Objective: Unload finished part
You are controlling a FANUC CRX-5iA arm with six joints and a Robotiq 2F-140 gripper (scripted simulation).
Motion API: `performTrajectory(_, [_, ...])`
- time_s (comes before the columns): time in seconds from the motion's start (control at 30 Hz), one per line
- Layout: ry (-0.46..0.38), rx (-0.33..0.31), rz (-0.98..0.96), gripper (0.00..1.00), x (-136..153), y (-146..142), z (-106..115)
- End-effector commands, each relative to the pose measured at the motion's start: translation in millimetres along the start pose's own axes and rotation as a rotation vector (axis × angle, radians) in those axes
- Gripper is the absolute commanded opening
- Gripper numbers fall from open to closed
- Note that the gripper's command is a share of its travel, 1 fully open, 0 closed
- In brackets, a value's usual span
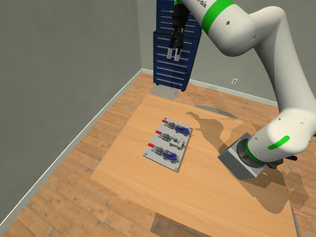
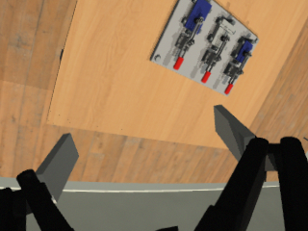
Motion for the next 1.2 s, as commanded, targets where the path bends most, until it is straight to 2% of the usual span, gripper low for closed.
performTrajectory(0.0, [0.024,-0.024,0.01,1.0,25.2,32.1,12.5])
performTrajectory(0.1, [0.035,-0.033,0.016,1.0,35.1,48.2,16.9])
performTrajectory(0.47, [0.035,-0.033,0.016,1.0,35.1,48.2,16.9])
performTrajectory(0.53, [0.058,-0.05,0.028,1.0,51.0,81.0,23.0])
performTrajectory(0.67, [0.071,-0.06,0.035,1.0,58.0,99.9,25.0])
performTrajectory(1.0, [0.071,-0.06,0.035,1.0,58.0,99.9,25.0])
performTrajectory(1.07, [0.098,-0.082,0.052,1.0,68.1,141.2,26.4])
performTrajectory(1.17, [0.104,-0.086,0.056,1.0,69.4,149.5,26.1])
Point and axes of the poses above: the point where the finger pads meet when closed, its own z axis back along the fingers, its own y axis across the jaws, x = y × z, the point moved 4 cm from there along z, back along the fingers, and after that the axes turned 14 degrees about z, right-handed, at the moved point
